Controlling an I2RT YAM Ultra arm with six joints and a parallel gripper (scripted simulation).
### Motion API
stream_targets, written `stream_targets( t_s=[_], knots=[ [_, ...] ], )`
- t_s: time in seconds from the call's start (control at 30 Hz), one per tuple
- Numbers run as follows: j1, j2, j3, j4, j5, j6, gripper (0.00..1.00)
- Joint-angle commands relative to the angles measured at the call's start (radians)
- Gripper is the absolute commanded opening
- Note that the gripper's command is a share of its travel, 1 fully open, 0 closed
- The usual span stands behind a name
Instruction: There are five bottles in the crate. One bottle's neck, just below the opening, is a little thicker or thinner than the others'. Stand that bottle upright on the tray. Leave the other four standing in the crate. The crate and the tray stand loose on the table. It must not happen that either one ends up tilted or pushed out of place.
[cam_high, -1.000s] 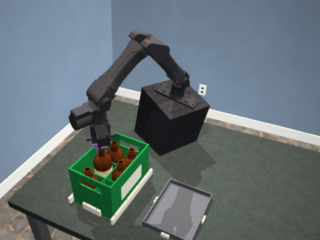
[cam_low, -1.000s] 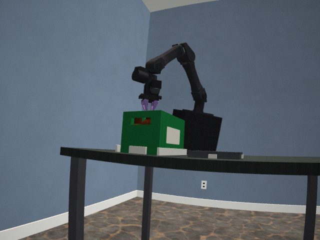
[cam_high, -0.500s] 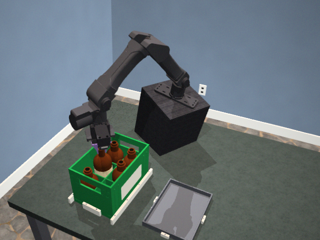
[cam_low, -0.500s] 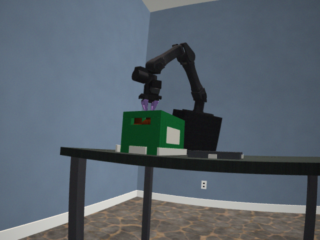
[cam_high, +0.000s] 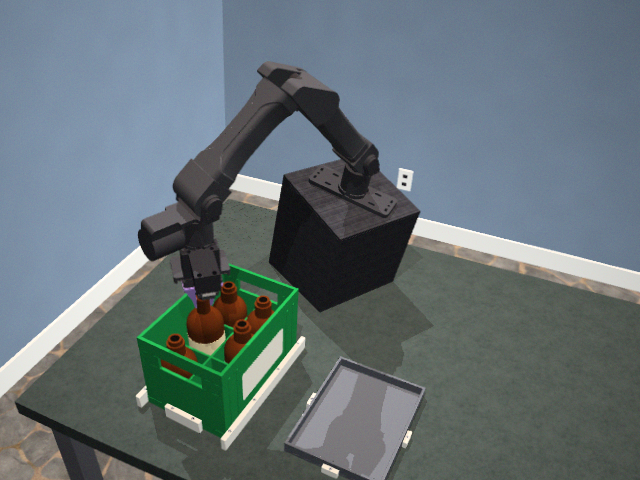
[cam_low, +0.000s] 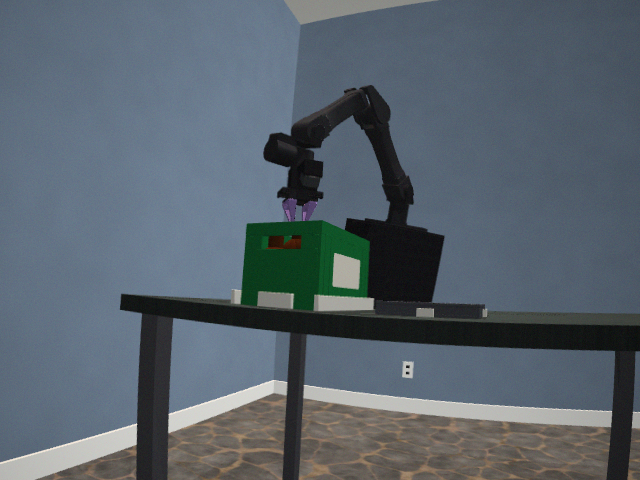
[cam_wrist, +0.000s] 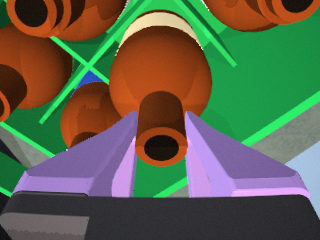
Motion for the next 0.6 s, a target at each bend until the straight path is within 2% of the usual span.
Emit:
stream_targets(
  t_s=[0.0,0.57],
  knots=[
    [-0.018,-0.047,-0.021,-0.022,-0.011,-0.007,0.00],
    [-0.021,-0.059,0.016,-0.037,-0.011,-0.011,0.00]
  ],
)
